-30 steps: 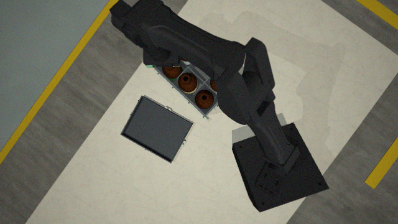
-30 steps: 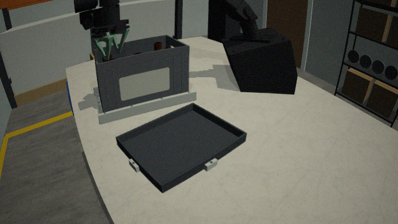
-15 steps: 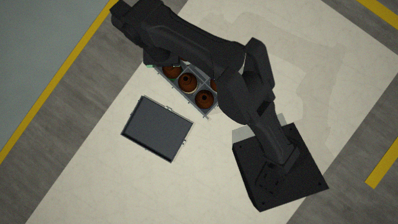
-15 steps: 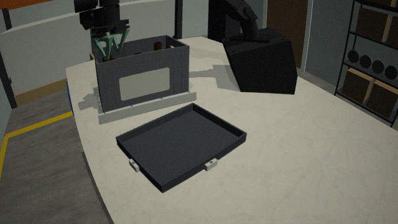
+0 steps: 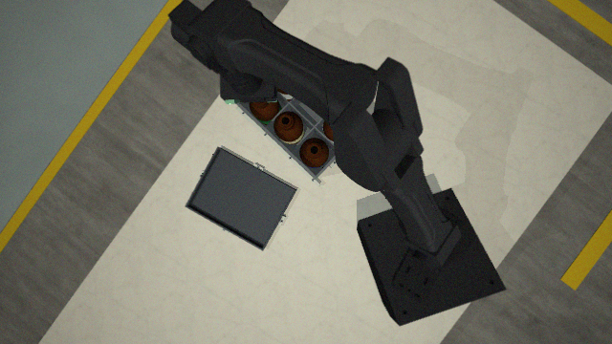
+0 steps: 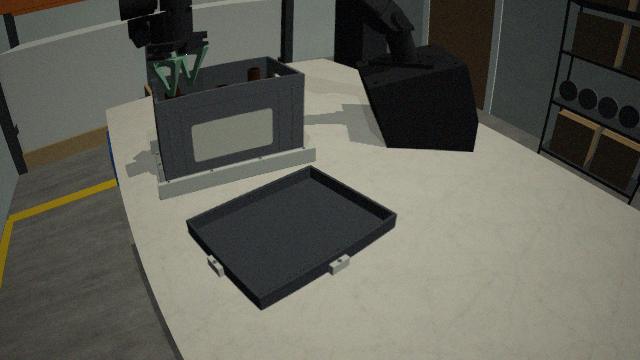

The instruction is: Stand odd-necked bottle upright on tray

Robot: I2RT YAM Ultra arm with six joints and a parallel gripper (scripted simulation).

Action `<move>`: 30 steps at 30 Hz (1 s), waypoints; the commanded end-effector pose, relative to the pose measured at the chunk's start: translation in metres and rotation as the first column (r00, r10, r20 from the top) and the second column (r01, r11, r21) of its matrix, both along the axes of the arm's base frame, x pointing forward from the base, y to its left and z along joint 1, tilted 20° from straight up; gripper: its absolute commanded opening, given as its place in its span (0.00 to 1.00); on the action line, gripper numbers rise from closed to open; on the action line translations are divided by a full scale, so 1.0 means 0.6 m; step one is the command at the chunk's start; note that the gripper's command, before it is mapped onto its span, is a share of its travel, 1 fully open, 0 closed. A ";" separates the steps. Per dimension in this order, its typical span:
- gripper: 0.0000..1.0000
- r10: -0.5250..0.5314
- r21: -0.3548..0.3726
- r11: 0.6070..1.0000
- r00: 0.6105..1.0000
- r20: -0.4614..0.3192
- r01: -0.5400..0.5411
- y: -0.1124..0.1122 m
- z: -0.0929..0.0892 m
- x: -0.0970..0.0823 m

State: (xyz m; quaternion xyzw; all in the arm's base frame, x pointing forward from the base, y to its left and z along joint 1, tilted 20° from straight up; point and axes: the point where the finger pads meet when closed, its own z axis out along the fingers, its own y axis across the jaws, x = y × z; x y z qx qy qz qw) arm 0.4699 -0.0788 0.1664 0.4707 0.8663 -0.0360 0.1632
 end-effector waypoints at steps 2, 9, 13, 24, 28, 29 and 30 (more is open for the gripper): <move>0.61 0.007 -0.011 1.000 0.998 0.056 -0.006 0.001 0.043 0.005; 0.61 0.007 -0.012 1.000 0.998 0.064 -0.006 0.002 0.050 0.007; 0.61 0.007 -0.011 1.000 0.998 0.060 -0.006 0.002 0.047 0.008; 0.61 0.007 -0.011 1.000 0.998 0.060 -0.006 0.002 0.047 0.008; 0.61 0.007 -0.013 1.000 0.997 0.074 -0.006 0.002 0.049 0.014; 0.61 0.007 -0.013 1.000 0.997 0.074 -0.006 0.002 0.049 0.014; 0.61 0.007 -0.013 1.000 0.997 0.074 -0.006 0.002 0.049 0.014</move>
